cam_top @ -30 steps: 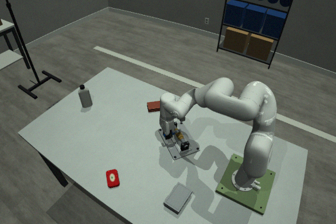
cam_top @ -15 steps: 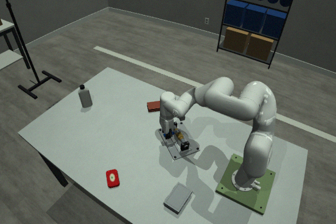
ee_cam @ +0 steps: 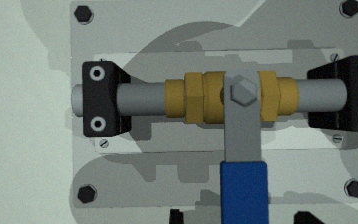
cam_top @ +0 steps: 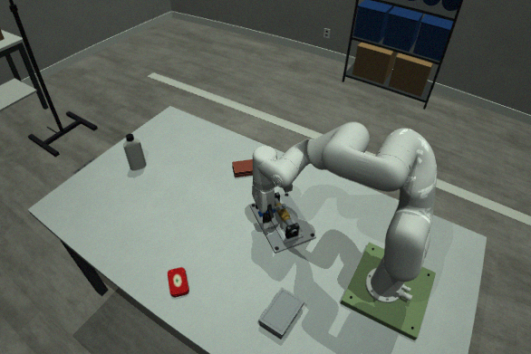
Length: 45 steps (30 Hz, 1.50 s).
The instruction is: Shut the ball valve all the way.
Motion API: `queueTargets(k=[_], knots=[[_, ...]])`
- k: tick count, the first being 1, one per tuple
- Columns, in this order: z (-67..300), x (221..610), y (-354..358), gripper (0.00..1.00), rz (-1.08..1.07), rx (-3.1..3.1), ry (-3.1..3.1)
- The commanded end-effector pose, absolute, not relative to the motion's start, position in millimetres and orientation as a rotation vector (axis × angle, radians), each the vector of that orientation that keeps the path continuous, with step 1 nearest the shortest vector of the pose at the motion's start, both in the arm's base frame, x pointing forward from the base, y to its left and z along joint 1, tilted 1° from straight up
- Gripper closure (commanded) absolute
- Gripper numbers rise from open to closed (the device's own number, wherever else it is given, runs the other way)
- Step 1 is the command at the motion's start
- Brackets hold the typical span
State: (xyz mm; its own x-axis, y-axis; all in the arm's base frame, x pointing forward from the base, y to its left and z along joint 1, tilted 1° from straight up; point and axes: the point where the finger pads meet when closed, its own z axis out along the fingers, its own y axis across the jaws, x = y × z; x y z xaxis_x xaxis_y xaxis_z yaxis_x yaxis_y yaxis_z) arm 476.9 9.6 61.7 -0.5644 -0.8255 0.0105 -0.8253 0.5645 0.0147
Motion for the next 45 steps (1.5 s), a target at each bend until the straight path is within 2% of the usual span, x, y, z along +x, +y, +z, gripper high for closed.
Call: queueTargets(k=[1, 32, 45], knots=[[63.0, 478.1, 9.8, 0.31, -0.010, 1.460, -2.767], [64.0, 478.2, 9.8, 0.31, -0.010, 1.460, -2.767], [83.3, 478.4, 9.7, 0.31, -0.010, 1.460, -2.767]])
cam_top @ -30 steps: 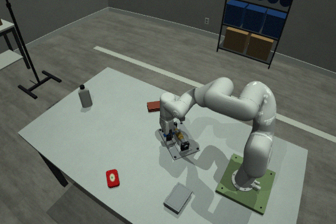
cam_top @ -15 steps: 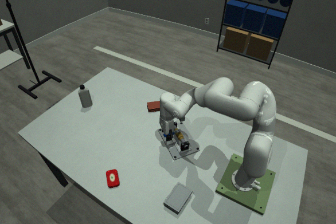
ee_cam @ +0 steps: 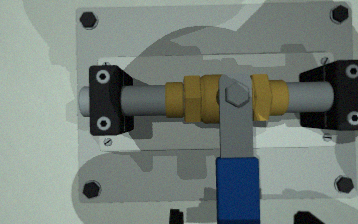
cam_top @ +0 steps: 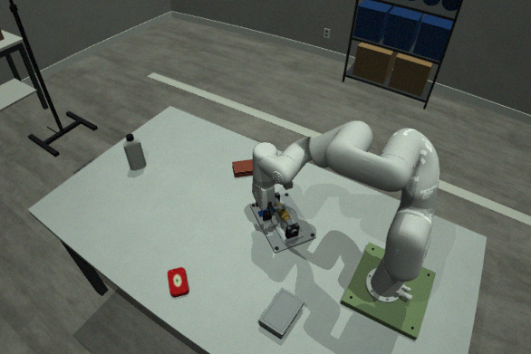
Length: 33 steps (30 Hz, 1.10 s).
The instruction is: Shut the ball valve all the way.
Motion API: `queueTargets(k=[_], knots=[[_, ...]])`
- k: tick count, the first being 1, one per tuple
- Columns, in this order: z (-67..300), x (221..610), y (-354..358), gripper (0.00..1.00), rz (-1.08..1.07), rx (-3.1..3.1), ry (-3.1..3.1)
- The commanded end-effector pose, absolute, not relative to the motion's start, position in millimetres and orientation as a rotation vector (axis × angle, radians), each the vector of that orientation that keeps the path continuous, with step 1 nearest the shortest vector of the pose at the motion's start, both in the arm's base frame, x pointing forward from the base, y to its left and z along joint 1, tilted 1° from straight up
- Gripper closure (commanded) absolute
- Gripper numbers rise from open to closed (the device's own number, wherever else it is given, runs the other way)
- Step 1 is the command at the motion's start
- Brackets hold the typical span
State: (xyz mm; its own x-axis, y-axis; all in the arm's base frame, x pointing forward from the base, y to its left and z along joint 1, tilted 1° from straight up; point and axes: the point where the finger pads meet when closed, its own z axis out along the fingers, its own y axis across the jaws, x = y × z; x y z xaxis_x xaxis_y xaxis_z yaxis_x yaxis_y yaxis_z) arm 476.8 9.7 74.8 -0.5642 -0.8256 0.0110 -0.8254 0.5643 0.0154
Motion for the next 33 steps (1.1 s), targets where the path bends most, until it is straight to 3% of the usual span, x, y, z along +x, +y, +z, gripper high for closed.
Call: queueTargets(k=[1, 20, 33], knots=[[86.3, 478.4, 9.7, 0.31, -0.010, 1.460, -2.767], [136.9, 479.1, 9.3, 0.31, -0.010, 1.460, -2.767], [144.8, 479.2, 9.2, 0.31, -0.010, 1.460, -2.767]])
